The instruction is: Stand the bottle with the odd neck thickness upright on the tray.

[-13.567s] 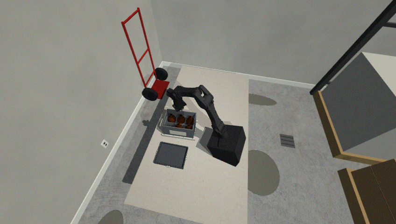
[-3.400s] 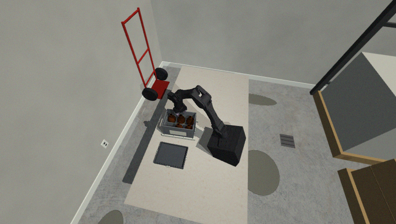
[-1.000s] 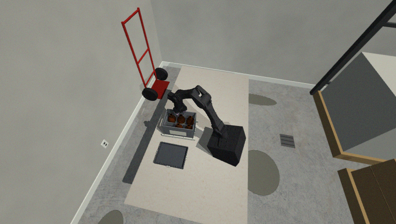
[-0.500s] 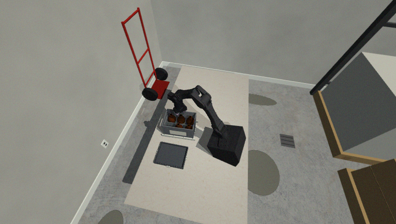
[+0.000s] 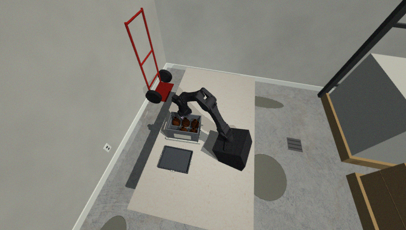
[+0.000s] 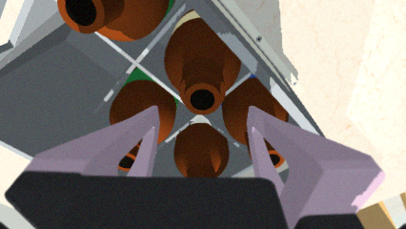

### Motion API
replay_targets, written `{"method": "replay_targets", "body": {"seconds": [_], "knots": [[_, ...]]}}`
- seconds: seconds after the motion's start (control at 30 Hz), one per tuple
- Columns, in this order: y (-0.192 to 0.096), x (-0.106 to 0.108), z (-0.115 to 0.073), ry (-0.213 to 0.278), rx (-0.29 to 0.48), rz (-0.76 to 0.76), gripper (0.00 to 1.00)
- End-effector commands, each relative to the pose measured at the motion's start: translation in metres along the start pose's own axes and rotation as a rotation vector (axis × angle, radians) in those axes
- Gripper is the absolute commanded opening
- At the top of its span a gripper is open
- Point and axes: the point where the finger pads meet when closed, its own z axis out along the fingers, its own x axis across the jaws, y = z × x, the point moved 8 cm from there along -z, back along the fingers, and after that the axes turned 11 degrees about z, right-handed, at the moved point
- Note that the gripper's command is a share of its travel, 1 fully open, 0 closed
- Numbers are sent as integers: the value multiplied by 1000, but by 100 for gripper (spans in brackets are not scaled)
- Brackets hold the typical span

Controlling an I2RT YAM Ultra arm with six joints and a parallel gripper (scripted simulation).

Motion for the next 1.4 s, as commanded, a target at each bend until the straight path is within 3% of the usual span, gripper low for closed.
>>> {"method": "replay_targets", "body": {"seconds": [0.0, 0.03, 0.27, 0.5, 0.57, 0.6, 0.73, 0.9, 1.03, 1.13, 1.17, 1.37], "knots": [[11, 5, -8, 20, -47, 2, 61], [11, 6, -15, 30, -64, 0, 61], [1, 1, 6, 1, -13, 3, 61], [3, 4, 13, 6, -18, -1, 61], [3, 4, 13, 6, -18, -1, 61], [5, 3, 2, 19, -45, 3, 61], [0, 0, 23, -5, -3, 5, 61], [4, 5, 18, 14, -32, -2, 61], [0, -1, 33, -6, -2, 5, 61], [2, 1, 32, -2, -10, 4, 61], [9, 7, 14, 29, -60, -2, 61], [2, 3, 34, 3, -14, 0, 61]]}}
